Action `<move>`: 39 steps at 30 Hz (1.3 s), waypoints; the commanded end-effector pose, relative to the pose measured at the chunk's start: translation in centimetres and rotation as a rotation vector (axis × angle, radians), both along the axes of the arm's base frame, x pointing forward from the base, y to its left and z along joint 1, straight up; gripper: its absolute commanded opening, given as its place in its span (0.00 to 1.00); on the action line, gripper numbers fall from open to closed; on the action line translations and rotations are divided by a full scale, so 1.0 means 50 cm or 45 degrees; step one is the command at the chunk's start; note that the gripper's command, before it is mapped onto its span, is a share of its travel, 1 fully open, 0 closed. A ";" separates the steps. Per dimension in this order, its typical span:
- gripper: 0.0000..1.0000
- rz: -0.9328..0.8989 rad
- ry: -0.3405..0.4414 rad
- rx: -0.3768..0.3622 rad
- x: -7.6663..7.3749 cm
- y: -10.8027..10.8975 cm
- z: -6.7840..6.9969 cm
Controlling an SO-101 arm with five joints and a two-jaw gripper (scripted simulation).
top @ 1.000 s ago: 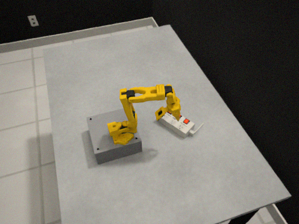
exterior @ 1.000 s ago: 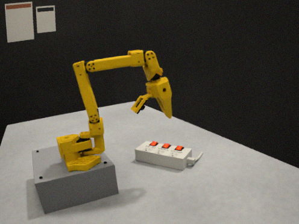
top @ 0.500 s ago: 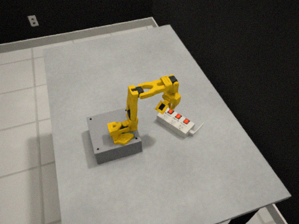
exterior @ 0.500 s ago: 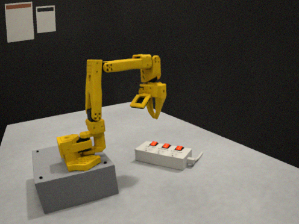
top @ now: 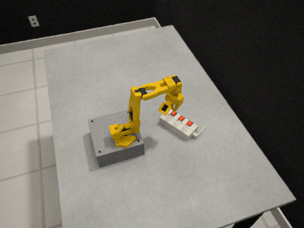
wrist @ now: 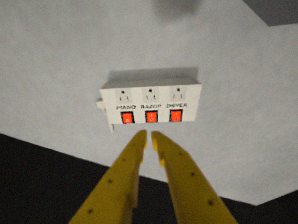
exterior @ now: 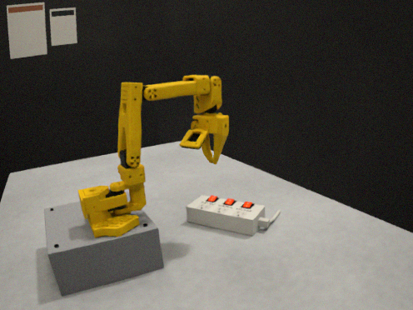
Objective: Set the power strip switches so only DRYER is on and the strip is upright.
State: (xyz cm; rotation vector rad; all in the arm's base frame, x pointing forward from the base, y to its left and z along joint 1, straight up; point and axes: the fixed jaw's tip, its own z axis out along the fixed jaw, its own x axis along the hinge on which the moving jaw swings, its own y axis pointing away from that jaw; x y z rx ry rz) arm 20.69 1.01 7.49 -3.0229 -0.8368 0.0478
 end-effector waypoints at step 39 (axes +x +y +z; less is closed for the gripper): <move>0.00 0.026 0.134 -0.019 0.064 0.036 -0.103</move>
